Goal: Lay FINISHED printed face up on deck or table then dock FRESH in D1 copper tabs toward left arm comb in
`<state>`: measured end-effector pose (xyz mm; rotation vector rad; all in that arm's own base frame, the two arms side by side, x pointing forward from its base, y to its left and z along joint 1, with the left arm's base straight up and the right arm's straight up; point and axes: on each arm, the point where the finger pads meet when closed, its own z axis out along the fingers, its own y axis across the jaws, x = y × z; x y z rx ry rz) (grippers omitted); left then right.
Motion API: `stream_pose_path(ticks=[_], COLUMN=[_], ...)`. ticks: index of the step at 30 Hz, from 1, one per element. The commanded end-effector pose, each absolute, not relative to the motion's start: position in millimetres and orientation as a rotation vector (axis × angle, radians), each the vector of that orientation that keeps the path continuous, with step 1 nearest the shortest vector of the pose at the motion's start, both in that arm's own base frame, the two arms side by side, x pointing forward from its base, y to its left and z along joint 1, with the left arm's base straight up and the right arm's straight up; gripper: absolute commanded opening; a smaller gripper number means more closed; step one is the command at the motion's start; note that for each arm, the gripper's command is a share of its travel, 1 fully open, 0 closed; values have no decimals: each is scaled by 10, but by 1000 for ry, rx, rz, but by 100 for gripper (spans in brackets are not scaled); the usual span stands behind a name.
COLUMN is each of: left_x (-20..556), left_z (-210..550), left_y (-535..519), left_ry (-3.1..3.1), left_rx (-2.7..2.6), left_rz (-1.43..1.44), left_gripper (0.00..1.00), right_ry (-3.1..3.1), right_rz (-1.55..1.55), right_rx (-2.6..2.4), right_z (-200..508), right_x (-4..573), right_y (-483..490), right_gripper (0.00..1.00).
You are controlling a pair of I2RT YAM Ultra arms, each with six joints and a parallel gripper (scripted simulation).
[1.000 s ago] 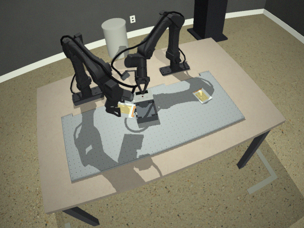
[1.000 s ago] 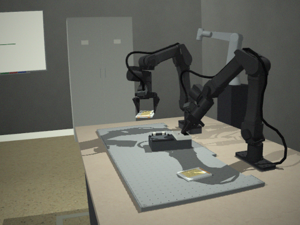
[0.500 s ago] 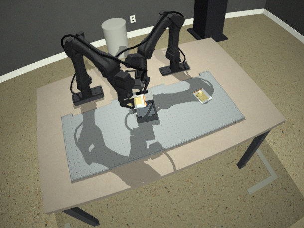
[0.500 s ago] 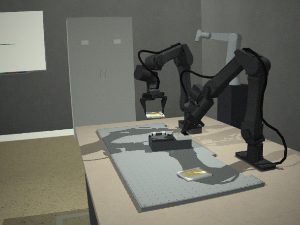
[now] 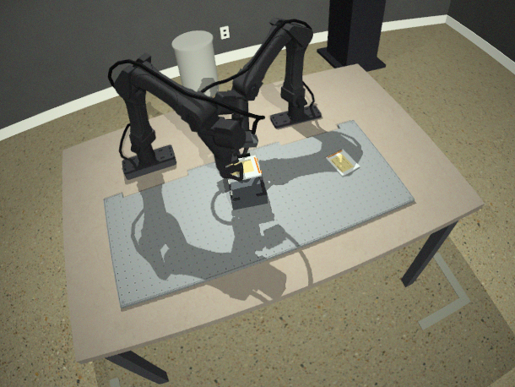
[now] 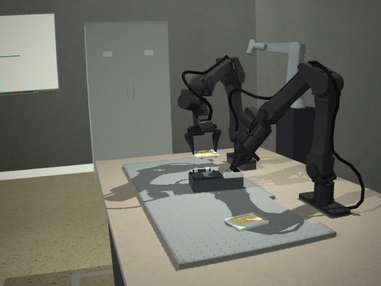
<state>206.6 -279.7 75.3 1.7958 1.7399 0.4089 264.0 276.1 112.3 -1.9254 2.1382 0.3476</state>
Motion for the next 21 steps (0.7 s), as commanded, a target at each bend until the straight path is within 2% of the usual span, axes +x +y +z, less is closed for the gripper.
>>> stream_pose_path(ticks=[1, 21], left_x=[1707, 1707], left_z=[241, 241], left_y=[-2479, -2479], left_ry=[1829, 1829], left_rx=[2040, 2040], left_rz=[372, 372], left_gripper=[0, 0], right_ry=[2130, 2151], right_rz=[364, 341], right_rx=[-1891, -1850], right_z=[1100, 1055], right_x=[2654, 2721], right_y=[2900, 2904], right_gripper=[0, 0])
